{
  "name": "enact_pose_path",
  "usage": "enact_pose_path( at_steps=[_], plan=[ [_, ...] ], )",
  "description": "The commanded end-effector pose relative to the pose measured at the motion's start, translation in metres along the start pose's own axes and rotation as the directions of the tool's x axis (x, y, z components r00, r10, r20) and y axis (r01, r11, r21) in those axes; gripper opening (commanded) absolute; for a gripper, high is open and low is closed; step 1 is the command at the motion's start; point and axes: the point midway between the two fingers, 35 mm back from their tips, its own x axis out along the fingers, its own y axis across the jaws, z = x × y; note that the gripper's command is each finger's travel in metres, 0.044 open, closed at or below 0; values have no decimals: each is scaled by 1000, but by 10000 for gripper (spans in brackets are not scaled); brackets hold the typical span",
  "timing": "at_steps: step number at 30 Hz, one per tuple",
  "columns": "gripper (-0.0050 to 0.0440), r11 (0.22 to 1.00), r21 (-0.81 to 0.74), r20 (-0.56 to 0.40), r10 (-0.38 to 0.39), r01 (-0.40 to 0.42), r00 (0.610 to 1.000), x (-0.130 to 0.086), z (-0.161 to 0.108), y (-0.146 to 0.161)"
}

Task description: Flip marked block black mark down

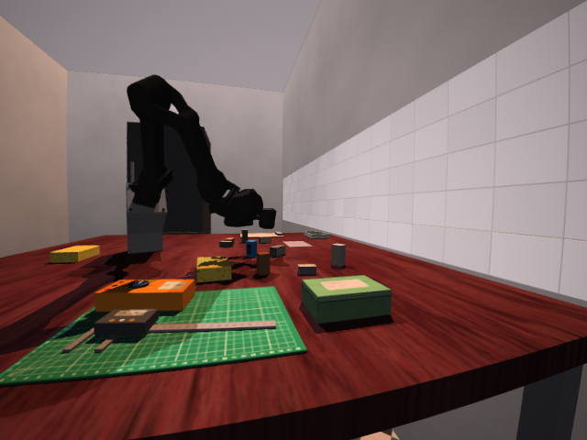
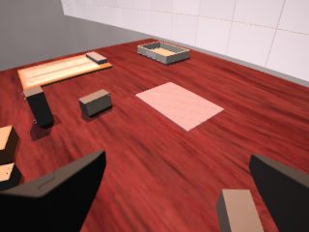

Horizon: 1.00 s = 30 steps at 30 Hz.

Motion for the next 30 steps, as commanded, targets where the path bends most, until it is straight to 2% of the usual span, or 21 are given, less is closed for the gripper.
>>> enact_pose_path(
  at_steps=[1,6,11,13,17,20,23,26,28,30],
  plan=[
    [440,1000,-3,-1,-12,12,1000,-2,4,-3],
    [440,1000,-3,-25,-12,12,1000,-3,5,-3],
    [440,1000,-2,-122,-12,12,992,-8,5,-2],
    [440,1000,-2,-122,-12,12,992,-8,5,-2],
    [440,1000,-5,-251,-23,23,968,-14,8,-7],
    [440,1000,-3,-372,-23,23,928,-19,10,-8],
    [440,1000,-1,-503,-22,25,864,-26,12,-7],
    [440,1000,1,-639,-9,12,769,-31,12,-4],
    [440,1000,3,-725,-6,12,688,-36,13,-3],
    [440,1000,3,-725,-6,12,688,-36,13,-3]
  ],
)
